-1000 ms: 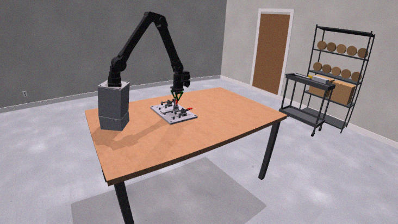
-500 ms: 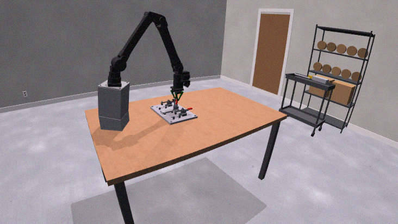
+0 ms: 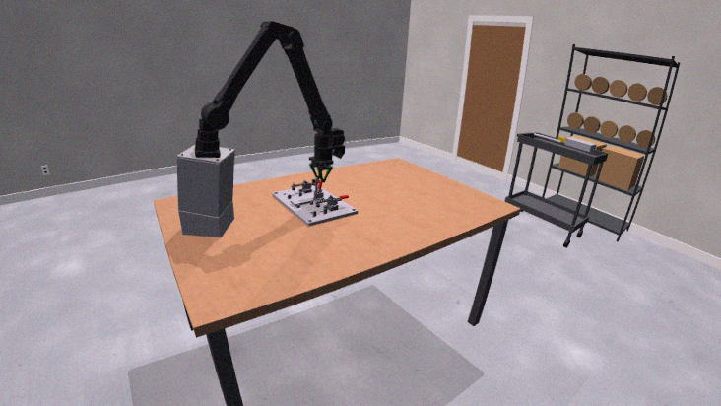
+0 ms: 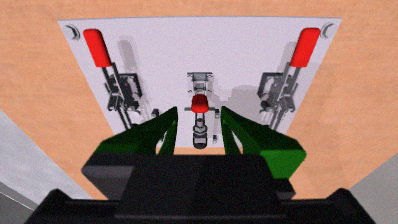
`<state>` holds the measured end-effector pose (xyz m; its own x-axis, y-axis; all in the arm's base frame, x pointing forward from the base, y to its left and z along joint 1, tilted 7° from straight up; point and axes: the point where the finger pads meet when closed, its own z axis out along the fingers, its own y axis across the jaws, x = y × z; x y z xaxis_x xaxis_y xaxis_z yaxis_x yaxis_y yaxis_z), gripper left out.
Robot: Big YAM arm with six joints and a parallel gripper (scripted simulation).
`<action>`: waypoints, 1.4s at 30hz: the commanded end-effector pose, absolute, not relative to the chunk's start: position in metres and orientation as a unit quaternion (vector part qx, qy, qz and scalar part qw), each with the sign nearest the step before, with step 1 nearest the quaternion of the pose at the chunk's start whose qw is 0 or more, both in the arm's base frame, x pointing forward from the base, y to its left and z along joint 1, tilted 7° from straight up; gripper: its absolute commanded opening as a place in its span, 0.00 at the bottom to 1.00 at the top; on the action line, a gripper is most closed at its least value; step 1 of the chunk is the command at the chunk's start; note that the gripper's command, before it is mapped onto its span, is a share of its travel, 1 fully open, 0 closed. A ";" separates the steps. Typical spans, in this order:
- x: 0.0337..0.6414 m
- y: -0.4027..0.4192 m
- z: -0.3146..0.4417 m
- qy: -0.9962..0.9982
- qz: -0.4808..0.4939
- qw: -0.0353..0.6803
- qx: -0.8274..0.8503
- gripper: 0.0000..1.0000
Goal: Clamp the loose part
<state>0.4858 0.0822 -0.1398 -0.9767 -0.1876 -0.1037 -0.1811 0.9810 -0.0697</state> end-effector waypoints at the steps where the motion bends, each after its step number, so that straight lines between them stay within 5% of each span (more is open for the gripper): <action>1: 0.502 0.078 -0.148 0.993 -0.029 0.065 -0.092 0.45; 42: 0.506 0.077 -0.168 0.993 -0.028 0.068 -0.093 0.45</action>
<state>0.4871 0.0789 -0.1784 -0.9782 -0.1867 -0.0909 -0.1807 0.9810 -0.0699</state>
